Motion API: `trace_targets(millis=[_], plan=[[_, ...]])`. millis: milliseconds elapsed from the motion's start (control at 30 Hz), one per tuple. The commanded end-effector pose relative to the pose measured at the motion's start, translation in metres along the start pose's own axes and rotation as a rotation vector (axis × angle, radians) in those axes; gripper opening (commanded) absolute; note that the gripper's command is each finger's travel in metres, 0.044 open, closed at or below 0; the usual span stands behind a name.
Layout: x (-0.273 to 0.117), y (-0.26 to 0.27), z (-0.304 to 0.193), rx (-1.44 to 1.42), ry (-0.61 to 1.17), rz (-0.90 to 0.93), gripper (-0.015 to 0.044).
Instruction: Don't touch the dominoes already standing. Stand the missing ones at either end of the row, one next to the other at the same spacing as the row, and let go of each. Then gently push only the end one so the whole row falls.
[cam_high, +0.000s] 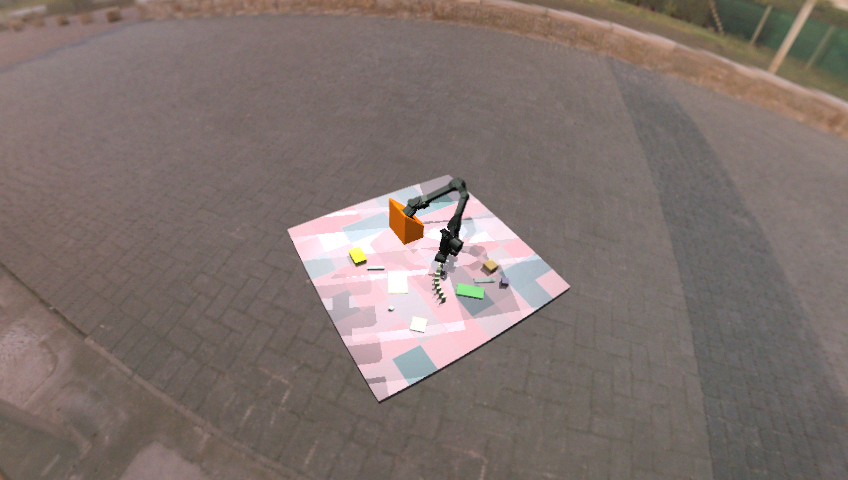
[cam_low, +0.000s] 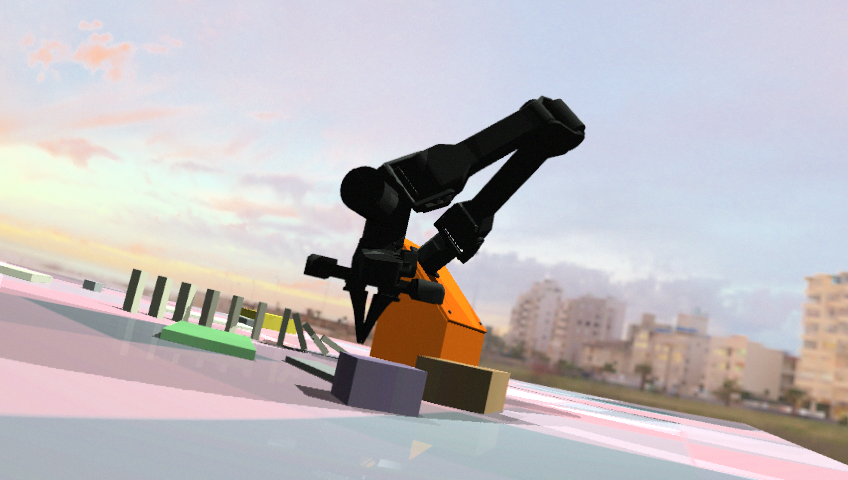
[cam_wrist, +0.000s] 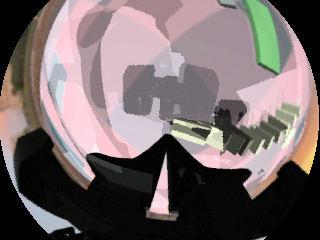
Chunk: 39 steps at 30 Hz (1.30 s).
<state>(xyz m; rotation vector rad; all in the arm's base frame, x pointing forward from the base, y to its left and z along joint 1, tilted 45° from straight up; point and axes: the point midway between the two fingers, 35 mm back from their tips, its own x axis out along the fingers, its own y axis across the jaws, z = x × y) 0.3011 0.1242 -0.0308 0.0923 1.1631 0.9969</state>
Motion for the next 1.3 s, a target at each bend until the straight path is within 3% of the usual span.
trace_targets(millis=[0, 167, 1267], plan=[[-0.025, -0.011, 0.004, -0.005, -0.006, -0.006, 0.0000], [-0.052, -0.024, 0.002, -0.023, -0.044, -0.017, 0.0000], [-0.052, -0.024, 0.002, -0.023, -0.044, -0.017, 0.0000]])
